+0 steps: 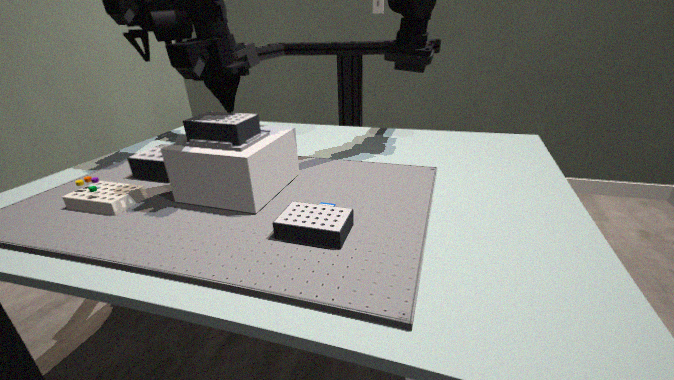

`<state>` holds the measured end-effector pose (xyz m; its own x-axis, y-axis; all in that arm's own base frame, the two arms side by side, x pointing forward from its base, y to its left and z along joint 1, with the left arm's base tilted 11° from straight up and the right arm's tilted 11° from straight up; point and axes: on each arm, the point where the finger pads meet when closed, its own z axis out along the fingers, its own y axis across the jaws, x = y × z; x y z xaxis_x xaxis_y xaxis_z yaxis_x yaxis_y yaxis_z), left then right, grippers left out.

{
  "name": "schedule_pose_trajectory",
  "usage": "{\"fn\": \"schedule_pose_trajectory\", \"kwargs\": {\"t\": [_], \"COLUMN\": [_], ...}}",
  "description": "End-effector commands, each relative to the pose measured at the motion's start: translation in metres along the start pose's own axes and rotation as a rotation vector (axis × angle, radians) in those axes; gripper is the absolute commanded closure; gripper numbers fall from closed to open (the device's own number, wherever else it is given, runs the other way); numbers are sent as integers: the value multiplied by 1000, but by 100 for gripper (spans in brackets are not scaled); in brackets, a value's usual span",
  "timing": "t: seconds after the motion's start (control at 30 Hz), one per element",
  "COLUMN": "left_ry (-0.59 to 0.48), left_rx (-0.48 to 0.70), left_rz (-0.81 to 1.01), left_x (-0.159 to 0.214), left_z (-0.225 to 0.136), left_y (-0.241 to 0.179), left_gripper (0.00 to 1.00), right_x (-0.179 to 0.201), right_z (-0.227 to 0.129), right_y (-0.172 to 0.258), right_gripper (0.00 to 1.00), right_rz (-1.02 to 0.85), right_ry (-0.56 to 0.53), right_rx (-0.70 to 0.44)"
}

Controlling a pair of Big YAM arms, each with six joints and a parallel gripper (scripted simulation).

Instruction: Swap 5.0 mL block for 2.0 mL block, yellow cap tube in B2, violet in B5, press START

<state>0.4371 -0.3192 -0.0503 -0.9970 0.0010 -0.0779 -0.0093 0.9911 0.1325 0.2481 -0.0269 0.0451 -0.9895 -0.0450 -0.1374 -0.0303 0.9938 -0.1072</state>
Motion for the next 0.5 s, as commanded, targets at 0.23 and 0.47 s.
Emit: {"fn": "schedule_pose_trajectory", "kwargs": {"t": [0.23, 0.47], "left_ry": [-51, -63], "left_rx": [38, 48], "left_rz": [16, 0], "left_x": [-13, -15], "left_z": [-46, -62], "left_y": [-19, -23], "left_gripper": [100, 100], "right_x": [-20, -10], "right_z": [-11, -5], "right_y": [-4, -2], "right_gripper": [0, 0], "right_rz": [2, -1], "right_ry": [-23, -2], "right_rx": [1, -1]}}
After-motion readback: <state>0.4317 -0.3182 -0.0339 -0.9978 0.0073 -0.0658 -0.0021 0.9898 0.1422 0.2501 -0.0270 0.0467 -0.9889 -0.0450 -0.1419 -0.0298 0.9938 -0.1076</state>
